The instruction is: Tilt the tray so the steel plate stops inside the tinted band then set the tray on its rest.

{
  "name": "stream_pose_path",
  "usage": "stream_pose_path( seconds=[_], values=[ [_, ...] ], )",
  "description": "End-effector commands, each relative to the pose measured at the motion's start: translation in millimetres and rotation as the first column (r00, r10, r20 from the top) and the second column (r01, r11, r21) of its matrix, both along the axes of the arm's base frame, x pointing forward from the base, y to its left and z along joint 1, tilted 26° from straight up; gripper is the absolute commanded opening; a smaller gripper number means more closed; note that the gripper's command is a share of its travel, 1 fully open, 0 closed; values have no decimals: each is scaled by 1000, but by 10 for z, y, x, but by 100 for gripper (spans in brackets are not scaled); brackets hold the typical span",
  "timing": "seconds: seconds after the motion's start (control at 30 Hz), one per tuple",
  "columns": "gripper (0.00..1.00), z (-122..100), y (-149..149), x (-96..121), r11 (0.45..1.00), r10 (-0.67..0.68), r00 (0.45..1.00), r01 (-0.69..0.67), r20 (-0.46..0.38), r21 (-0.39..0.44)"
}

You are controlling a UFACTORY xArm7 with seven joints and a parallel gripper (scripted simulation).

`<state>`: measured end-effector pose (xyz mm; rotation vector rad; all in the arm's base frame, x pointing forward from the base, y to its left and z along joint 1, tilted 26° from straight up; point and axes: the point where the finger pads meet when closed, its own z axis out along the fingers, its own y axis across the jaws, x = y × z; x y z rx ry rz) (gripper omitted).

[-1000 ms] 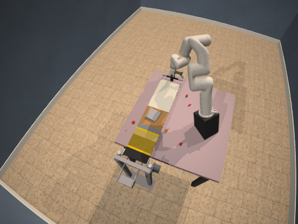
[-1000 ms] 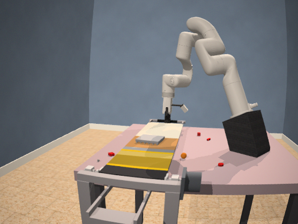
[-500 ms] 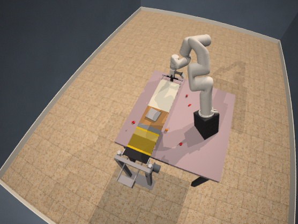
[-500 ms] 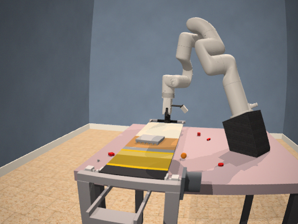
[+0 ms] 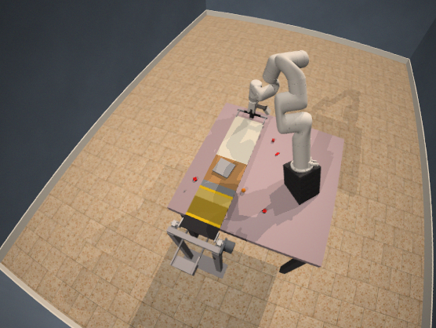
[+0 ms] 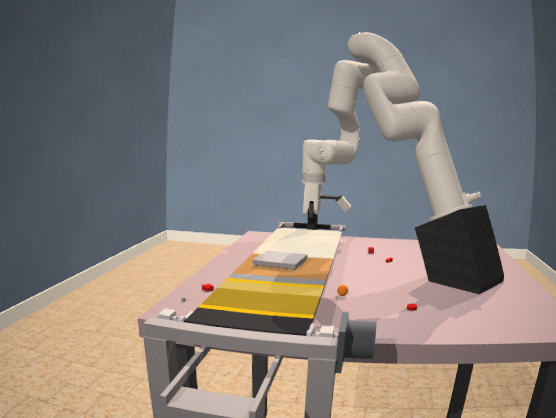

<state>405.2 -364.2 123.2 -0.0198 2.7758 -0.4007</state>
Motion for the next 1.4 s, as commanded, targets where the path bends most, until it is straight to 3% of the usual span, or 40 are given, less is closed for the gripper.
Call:
stream_pose_path(
  seconds=[0.0,0.93,1.37],
  values=[
    [0,16,-8,6,1000,0,1000,0,2,-3],
    [0,16,-8,6,1000,0,1000,0,2,-3],
    [0,622,206,-218,1000,0,1000,0,2,-3]
  ],
)
